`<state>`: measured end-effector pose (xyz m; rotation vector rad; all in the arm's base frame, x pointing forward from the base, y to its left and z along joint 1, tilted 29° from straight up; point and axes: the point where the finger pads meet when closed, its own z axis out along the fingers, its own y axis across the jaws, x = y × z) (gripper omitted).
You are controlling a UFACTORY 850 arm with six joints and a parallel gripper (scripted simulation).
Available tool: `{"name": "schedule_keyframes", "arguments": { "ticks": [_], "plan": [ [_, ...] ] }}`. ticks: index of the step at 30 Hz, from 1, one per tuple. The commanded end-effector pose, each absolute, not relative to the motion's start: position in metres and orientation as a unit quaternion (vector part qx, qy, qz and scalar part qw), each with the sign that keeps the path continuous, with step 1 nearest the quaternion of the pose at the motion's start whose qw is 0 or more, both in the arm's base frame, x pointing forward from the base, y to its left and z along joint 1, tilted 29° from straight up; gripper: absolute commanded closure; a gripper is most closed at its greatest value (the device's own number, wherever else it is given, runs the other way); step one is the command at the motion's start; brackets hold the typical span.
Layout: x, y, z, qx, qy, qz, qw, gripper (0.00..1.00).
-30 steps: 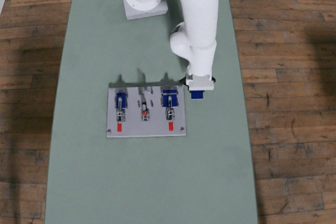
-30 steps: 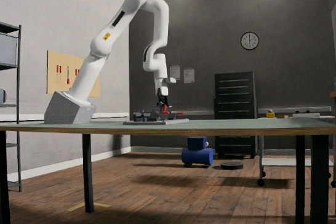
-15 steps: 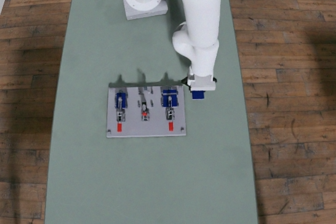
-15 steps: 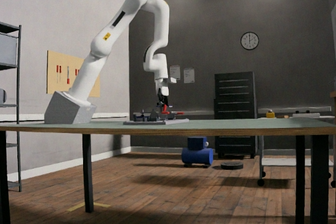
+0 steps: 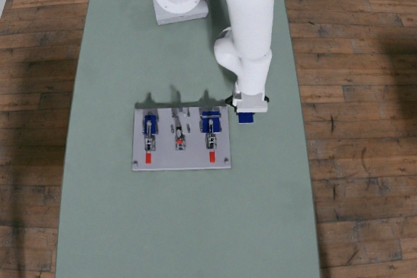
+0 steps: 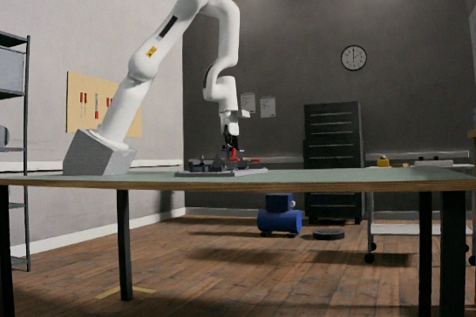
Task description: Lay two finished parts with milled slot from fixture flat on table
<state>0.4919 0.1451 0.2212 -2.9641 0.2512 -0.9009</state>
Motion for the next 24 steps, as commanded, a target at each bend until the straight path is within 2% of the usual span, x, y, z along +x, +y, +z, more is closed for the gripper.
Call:
{"name": "schedule_keyframes", "arguments": {
  "ticks": [1,24],
  "plan": [
    [0.4924,0.1454,0.2219,-0.953,0.081,-0.291,0.017,1.00],
    [0.4958,0.1454,0.2157,-0.953,0.081,-0.291,0.017,1.00]
  ]
}}
